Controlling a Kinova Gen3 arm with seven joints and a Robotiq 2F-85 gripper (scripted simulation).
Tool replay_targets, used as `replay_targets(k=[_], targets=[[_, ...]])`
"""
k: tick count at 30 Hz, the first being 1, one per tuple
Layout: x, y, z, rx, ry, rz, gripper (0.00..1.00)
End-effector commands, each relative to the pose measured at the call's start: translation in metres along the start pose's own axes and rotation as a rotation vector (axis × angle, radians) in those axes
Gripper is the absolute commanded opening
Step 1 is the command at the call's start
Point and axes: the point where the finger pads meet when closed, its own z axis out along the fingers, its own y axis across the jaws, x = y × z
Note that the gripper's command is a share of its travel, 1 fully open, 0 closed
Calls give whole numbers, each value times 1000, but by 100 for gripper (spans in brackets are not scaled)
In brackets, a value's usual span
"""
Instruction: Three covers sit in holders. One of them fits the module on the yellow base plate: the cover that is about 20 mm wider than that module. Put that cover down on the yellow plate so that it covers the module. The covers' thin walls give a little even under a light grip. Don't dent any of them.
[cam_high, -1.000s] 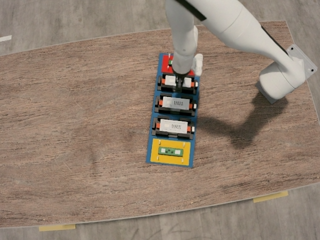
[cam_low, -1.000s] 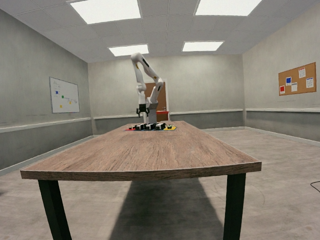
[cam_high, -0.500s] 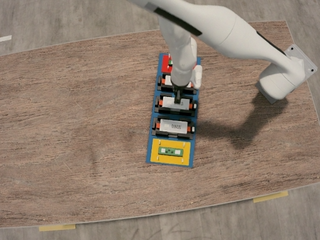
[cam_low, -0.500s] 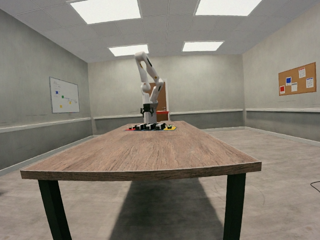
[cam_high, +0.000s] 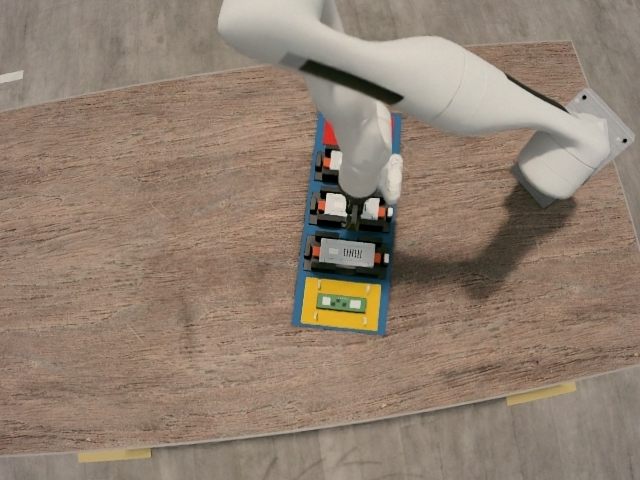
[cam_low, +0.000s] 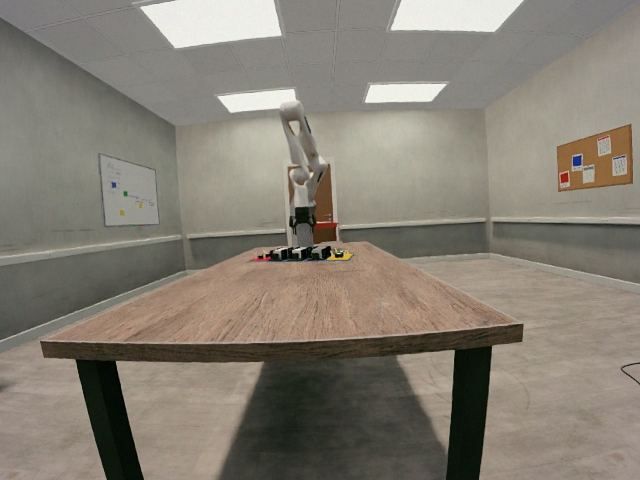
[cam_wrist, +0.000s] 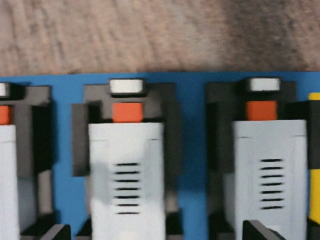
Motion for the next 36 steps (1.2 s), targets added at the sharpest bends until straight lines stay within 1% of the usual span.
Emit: replay_targets(k=[1,6,13,23,30,36], targets=[[0,19,0,2,-1,0,100],[0,49,1,2,-1,0,100],[0,49,1,2,-1,0,100],[0,103,2,2,-1,0,100],[0,103,2,2,-1,0,100],[0,98,2,2,-1,0,100]])
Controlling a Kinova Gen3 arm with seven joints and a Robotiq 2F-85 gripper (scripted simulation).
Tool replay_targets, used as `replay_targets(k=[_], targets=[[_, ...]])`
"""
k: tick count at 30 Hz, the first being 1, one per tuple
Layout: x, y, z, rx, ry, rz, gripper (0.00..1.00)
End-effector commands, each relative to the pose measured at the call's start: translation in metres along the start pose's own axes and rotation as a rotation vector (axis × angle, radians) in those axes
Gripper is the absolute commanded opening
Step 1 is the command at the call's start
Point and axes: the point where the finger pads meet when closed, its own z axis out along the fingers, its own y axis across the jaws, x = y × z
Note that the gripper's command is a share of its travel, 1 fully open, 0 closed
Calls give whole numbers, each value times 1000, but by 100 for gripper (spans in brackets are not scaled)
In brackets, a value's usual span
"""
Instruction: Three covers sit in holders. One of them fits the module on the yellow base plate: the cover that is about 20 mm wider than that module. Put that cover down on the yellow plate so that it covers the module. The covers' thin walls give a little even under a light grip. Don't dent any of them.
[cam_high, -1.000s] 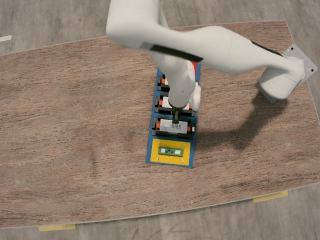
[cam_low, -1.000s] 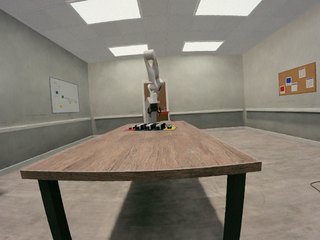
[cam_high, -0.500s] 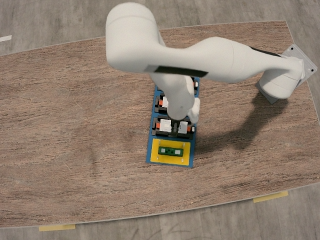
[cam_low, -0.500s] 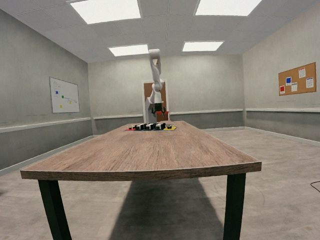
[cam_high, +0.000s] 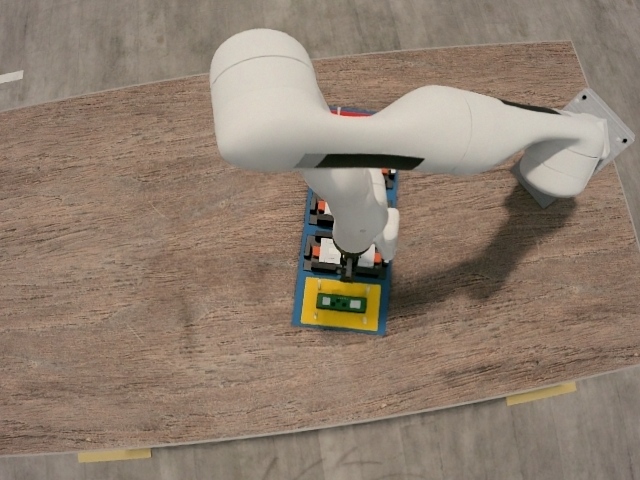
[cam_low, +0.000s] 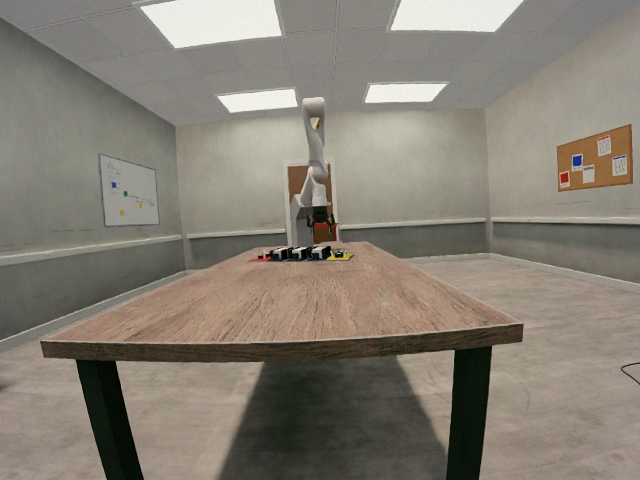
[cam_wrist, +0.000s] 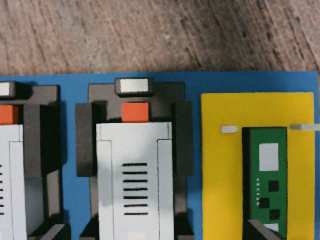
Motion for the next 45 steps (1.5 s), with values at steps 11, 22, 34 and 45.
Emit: replay_targets(k=[11,22,34,45], targets=[[0,-5,0,0,-1,0,100],[0,-10,0,0,-1,0,100],[0,-12,3,0,-1,0,100],[0,-14,5,0,-1,0,100]])
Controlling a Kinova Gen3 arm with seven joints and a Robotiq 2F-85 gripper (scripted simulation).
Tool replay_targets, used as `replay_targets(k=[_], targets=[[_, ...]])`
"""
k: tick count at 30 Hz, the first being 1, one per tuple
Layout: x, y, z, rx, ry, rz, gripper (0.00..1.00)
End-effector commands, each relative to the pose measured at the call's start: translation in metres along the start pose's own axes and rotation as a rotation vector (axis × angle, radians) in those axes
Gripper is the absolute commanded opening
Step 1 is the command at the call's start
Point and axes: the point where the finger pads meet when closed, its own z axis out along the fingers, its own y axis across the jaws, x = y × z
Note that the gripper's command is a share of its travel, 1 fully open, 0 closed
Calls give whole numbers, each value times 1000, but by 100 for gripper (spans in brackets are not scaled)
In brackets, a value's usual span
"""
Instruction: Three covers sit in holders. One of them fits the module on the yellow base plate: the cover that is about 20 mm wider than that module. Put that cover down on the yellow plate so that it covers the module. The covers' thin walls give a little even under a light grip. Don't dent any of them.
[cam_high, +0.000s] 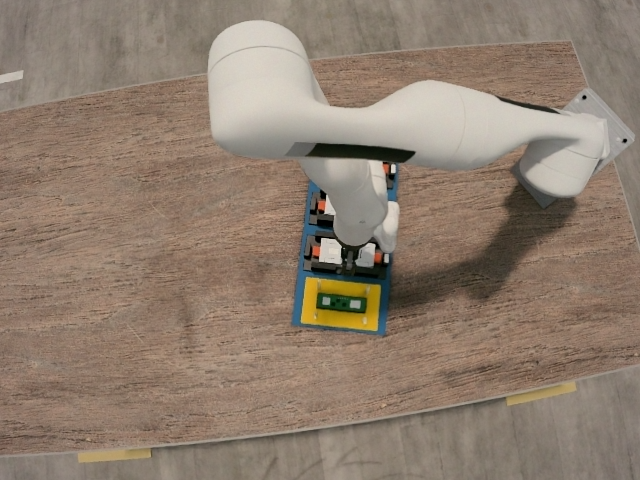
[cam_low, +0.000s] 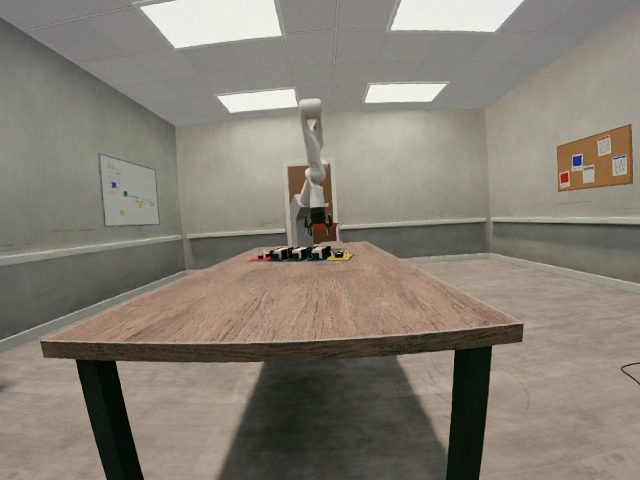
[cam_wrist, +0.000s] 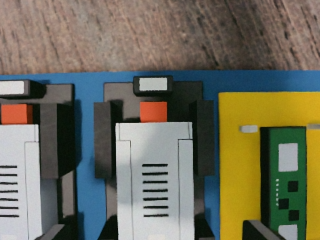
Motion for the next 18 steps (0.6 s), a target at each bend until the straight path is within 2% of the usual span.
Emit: replay_targets(k=[1,10,18], targets=[[0,0,2,0,-1,0,100],[0,0,20,0,-1,0,100],[0,0,22,0,-1,0,100]])
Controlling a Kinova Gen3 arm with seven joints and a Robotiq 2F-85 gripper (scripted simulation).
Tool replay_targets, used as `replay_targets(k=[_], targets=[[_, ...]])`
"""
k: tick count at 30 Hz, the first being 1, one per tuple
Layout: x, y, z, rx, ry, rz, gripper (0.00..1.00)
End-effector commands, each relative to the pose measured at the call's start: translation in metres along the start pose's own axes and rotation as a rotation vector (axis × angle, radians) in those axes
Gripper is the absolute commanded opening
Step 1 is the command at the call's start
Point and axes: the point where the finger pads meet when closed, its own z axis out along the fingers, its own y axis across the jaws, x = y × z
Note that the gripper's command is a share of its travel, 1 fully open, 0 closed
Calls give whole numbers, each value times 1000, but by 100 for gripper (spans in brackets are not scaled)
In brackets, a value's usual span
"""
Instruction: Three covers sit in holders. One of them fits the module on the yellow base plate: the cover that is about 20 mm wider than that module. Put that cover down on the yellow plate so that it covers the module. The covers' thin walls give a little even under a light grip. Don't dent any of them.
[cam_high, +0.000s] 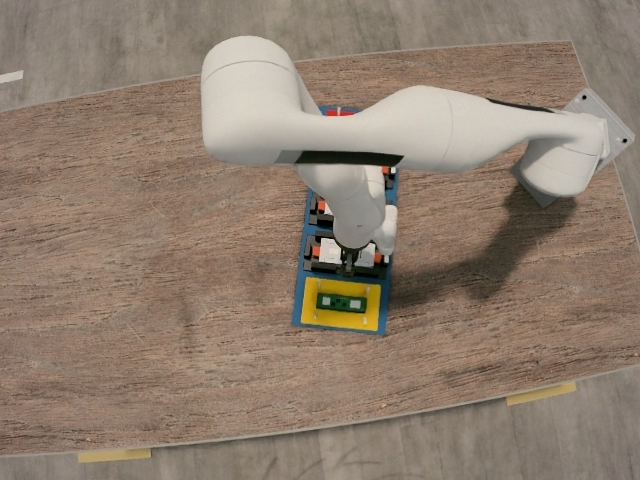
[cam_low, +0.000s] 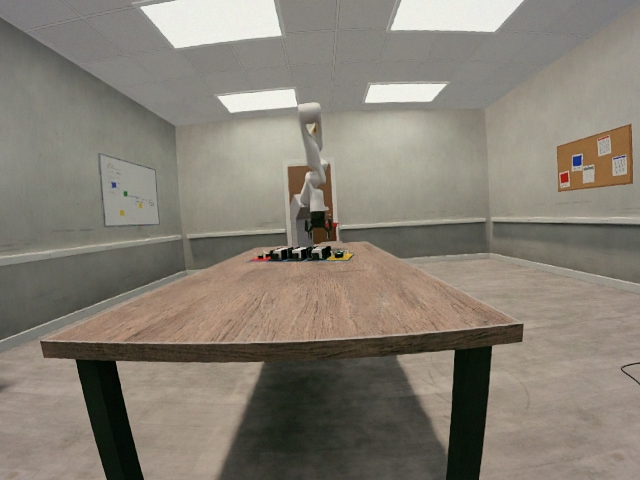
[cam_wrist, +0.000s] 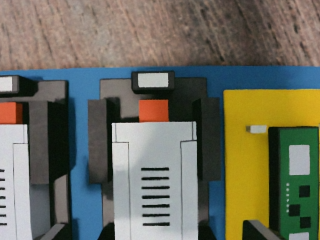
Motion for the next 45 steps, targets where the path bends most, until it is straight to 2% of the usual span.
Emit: replay_targets(k=[1,9,16,45], targets=[[0,0,4,0,-1,0,100],[0,0,20,0,-1,0,100],[0,0,20,0,-1,0,100],[0,0,40,0,-1,0,100]])
